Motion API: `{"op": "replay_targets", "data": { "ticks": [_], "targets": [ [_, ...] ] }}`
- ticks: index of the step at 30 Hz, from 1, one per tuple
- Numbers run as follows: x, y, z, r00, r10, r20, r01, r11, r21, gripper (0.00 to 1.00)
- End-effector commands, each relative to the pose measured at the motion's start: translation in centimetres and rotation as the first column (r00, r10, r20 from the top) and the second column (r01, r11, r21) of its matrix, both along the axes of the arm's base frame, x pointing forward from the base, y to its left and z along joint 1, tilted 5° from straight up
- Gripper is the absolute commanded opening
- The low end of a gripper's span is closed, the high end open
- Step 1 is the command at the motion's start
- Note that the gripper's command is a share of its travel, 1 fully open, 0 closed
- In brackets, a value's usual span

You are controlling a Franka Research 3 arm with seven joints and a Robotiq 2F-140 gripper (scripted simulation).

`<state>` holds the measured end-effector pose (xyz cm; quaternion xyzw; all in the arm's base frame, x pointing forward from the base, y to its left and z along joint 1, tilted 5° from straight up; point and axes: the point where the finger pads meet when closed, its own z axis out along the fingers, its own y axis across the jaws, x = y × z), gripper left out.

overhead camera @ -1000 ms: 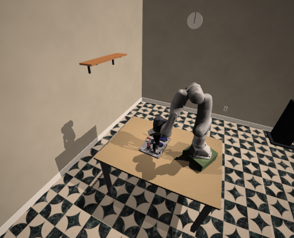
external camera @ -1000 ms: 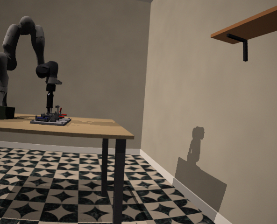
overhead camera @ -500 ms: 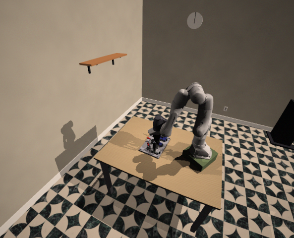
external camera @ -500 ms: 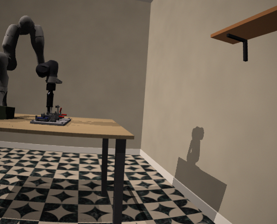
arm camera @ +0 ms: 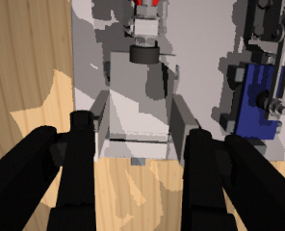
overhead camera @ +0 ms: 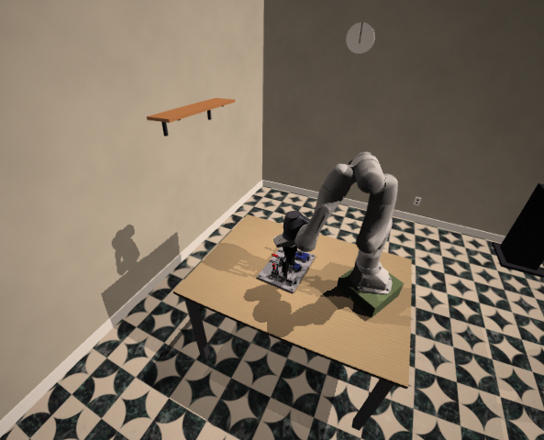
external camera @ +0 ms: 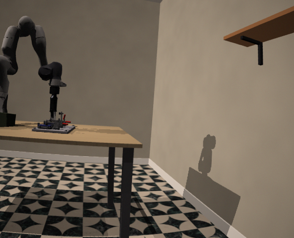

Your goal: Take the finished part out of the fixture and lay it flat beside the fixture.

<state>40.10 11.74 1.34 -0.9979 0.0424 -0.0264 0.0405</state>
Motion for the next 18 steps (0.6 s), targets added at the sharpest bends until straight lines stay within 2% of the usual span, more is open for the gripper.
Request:
{"op": "replay_targets", "data": {
  "ticks": [1,18],
  "targets": [
    [-0.34,-0.02,0.3,1.0,0.018,-0.008,-0.018,1.0,0.001,0.0],
    [-0.39,-0.1,1.28,1.0,0.018,-0.008,-0.018,1.0,0.001,0.0]
  ]
}}
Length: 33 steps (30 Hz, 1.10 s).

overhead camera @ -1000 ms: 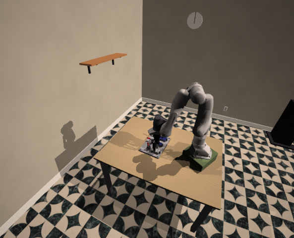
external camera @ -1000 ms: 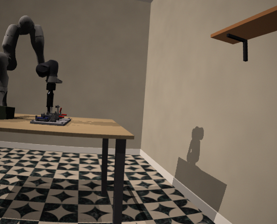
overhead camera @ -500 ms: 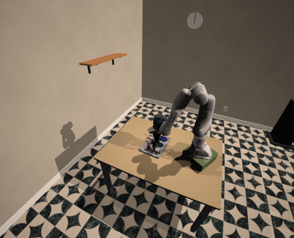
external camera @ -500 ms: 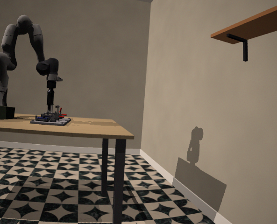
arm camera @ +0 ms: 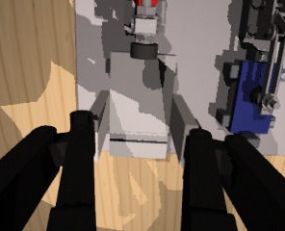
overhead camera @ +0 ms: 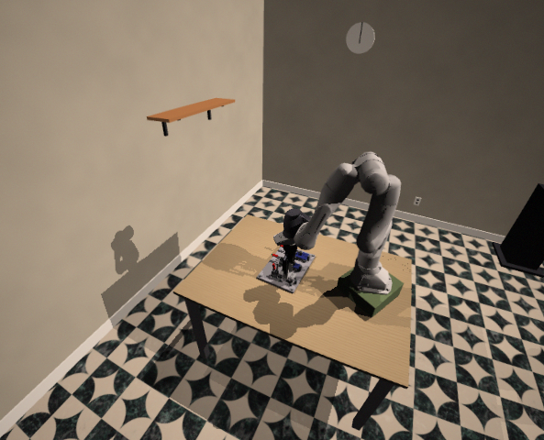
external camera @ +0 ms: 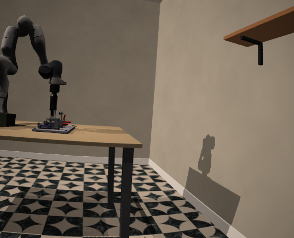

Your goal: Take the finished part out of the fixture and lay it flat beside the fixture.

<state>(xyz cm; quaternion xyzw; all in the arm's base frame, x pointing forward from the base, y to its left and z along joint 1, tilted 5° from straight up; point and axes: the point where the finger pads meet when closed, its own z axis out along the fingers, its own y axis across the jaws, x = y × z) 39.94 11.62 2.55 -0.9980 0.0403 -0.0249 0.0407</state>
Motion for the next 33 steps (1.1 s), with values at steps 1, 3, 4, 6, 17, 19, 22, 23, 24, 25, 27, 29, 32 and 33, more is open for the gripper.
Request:
{"op": "replay_targets", "data": {
  "ticks": [1,3,4,6,17,19,22,23,24,25,27,29,32,33],
  "targets": [
    [-0.2,0.0,0.1,1.0,0.014,-0.005,-0.014,1.0,0.001,0.0],
    [-0.2,0.0,0.1,1.0,0.014,-0.005,-0.014,1.0,0.001,0.0],
    [-0.2,0.0,0.1,1.0,0.014,-0.005,-0.014,1.0,0.001,0.0],
    [-0.2,0.0,0.1,1.0,0.014,-0.005,-0.014,1.0,0.001,0.0],
    [-0.3,0.0,0.4,1.0,0.014,-0.005,-0.014,1.0,0.001,0.0],
    [-0.3,0.0,0.4,1.0,0.014,-0.005,-0.014,1.0,0.001,0.0],
    [-0.4,0.0,0.8,1.0,0.014,-0.005,-0.014,1.0,0.001,0.0],
    [-0.5,0.0,1.0,1.0,0.014,-0.005,-0.014,1.0,0.001,0.0],
    [-0.5,-0.1,1.2,1.0,0.014,-0.005,-0.014,1.0,0.001,0.0],
    [-0.6,-0.1,1.4,1.0,0.014,-0.005,-0.014,1.0,0.001,0.0],
    [-0.7,-0.1,1.8,1.0,0.014,-0.005,-0.014,1.0,0.001,0.0],
    [-0.8,-0.1,2.2,1.0,0.014,-0.005,-0.014,1.0,0.001,0.0],
    [-1.0,-0.2,2.8,1.0,0.014,-0.005,-0.014,1.0,0.001,0.0],
    [-1.0,-0.2,2.9,1.0,0.014,-0.005,-0.014,1.0,0.001,0.0]
  ]
}}
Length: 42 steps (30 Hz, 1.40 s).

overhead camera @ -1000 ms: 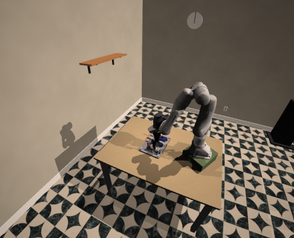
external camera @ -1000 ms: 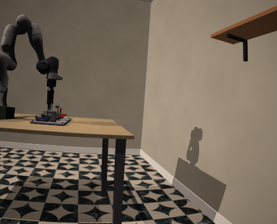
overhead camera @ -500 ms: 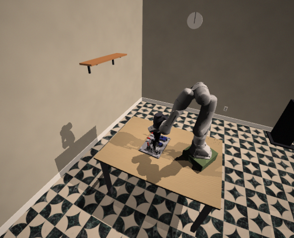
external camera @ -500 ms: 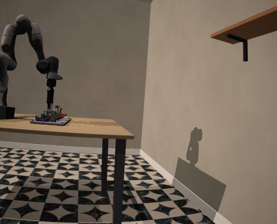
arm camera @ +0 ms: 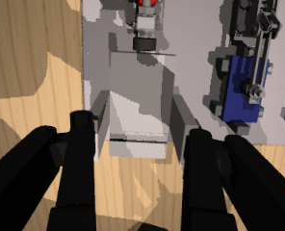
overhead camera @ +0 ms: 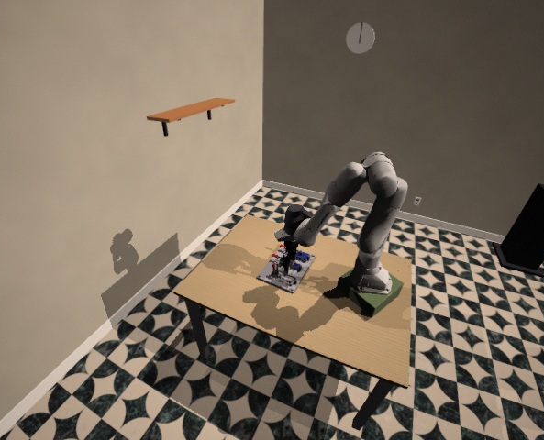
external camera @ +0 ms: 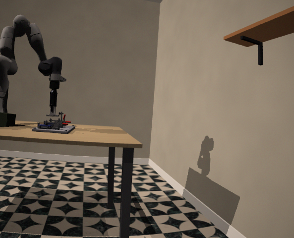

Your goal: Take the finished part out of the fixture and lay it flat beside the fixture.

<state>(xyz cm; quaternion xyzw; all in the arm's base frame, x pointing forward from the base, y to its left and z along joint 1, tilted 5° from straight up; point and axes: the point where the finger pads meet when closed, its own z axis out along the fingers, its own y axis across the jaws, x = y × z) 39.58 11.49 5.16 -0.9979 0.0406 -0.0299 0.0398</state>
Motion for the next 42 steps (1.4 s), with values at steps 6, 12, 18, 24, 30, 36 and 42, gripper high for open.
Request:
{"op": "replay_targets", "data": {
  "ticks": [6,12,18,24,30,36,42],
  "targets": [
    [-0.79,-0.06,0.75,1.0,0.015,-0.015,-0.015,1.0,0.003,0.0],
    [-0.82,-0.07,0.88,1.0,0.015,-0.015,-0.015,1.0,0.003,0.0],
    [-0.82,-0.07,0.88,1.0,0.015,-0.015,-0.015,1.0,0.003,0.0],
    [-0.82,-0.07,0.88,1.0,0.015,-0.015,-0.015,1.0,0.003,0.0],
    [-0.82,-0.07,0.88,1.0,0.015,-0.015,-0.015,1.0,0.003,0.0],
    [-0.82,-0.07,0.88,1.0,0.015,-0.015,-0.015,1.0,0.003,0.0],
    [-0.82,-0.07,0.88,1.0,0.015,-0.015,-0.015,1.0,0.003,0.0]
  ]
}}
